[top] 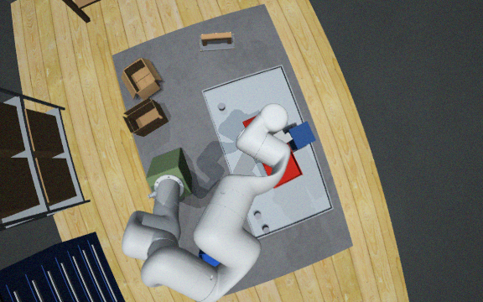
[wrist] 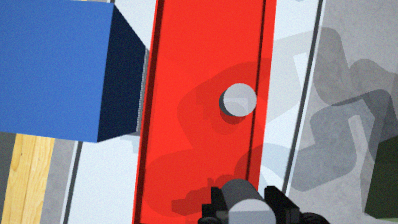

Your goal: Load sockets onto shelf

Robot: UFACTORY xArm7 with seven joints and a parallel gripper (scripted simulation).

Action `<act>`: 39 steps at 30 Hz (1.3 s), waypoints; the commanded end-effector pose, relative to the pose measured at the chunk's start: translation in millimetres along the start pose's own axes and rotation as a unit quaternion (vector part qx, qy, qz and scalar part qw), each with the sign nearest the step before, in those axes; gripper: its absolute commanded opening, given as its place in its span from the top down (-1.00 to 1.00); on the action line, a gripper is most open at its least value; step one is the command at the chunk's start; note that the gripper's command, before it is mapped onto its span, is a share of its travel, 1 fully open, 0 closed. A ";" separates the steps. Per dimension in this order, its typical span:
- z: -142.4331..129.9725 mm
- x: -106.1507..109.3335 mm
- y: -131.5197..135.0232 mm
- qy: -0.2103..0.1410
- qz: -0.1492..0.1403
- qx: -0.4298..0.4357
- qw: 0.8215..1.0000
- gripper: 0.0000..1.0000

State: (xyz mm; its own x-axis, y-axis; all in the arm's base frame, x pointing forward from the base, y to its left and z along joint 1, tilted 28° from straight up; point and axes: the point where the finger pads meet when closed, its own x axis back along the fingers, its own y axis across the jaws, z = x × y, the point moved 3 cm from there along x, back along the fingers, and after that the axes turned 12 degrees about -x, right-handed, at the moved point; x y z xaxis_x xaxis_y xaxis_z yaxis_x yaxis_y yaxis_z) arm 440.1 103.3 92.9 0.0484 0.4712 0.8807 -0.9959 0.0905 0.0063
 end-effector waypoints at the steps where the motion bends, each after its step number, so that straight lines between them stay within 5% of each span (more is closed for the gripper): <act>1: -0.9 1.8 -1.6 0.000 0.003 -0.009 1.000 1.00; 15: -1.0 -0.5 -1.6 0.000 0.003 -0.009 1.000 1.00; 25: -2.2 -25.8 -1.4 0.000 0.003 -0.009 1.000 1.00; 39: -2.6 -35.1 -1.4 0.000 0.003 -0.009 1.000 1.00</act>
State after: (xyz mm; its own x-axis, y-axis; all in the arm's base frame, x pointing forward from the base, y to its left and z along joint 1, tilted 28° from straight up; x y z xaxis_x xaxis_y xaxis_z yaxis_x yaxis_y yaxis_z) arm 439.4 90.2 65.2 0.0460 0.4733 0.8797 -0.9944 0.1055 -0.0048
